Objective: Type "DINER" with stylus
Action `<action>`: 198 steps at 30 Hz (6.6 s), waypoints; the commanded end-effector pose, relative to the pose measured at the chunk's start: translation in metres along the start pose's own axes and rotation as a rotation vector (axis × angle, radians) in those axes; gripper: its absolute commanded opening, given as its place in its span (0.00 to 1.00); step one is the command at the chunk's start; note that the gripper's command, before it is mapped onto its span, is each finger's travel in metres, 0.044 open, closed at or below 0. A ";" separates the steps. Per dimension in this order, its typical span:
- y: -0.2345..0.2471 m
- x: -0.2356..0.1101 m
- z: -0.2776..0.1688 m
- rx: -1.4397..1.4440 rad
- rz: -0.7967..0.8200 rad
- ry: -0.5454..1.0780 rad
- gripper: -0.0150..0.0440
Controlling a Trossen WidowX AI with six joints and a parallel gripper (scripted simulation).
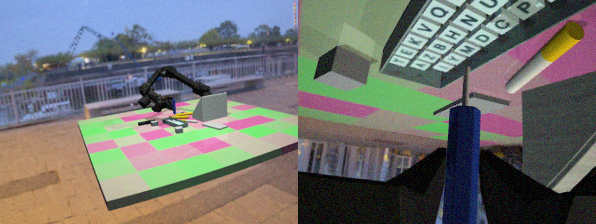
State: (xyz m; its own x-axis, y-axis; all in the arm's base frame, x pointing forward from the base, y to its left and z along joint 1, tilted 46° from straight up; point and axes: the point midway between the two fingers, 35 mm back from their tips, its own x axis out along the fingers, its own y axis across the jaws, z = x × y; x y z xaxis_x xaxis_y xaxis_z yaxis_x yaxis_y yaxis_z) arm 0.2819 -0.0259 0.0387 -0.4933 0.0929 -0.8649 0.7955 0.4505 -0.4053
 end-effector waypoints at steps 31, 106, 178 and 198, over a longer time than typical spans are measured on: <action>0.050 0.044 -0.009 0.006 0.010 0.004 0.25; 0.051 0.048 0.003 0.006 0.010 0.003 0.39; -0.014 -0.042 0.003 0.265 0.449 0.001 0.25; -0.016 -0.037 0.016 0.272 0.460 0.000 0.25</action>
State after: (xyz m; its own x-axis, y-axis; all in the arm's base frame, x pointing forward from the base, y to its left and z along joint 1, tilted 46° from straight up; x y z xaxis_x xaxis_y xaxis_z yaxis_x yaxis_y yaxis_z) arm 0.2946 -0.0505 0.0776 -0.0595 0.2209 -0.9735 0.9931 0.1121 -0.0352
